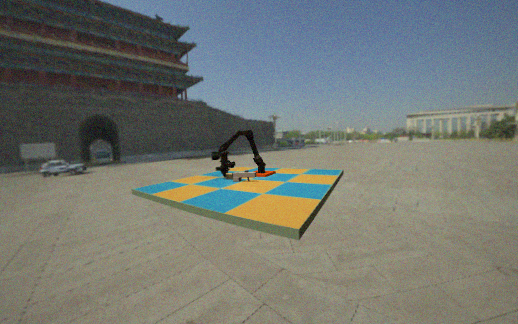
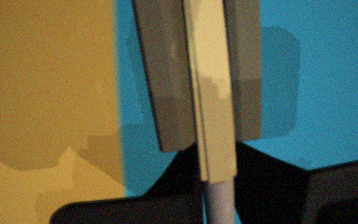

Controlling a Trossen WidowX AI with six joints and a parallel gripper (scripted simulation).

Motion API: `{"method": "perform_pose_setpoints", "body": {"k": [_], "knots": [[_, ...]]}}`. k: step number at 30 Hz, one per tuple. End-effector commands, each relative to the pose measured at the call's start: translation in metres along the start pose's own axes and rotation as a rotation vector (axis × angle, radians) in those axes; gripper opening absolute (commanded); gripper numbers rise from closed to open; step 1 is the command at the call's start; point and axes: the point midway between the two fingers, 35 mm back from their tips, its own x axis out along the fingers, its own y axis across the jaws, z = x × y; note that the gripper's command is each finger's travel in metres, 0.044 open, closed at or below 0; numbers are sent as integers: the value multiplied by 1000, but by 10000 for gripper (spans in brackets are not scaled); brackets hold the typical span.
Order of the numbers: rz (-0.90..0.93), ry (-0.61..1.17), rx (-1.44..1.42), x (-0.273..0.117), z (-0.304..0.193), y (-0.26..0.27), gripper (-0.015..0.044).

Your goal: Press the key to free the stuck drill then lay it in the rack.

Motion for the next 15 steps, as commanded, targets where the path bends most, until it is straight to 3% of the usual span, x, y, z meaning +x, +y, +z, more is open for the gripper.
{"method": "perform_pose_setpoints", "body": {"k": [1, 3, 15], "knots": [[3, 0, -2, 6, 0, 1, 0], [3, 0, -2, 8, 0, 1, 0], [4, 0, 0, 3, 0, 1, 315]]}}
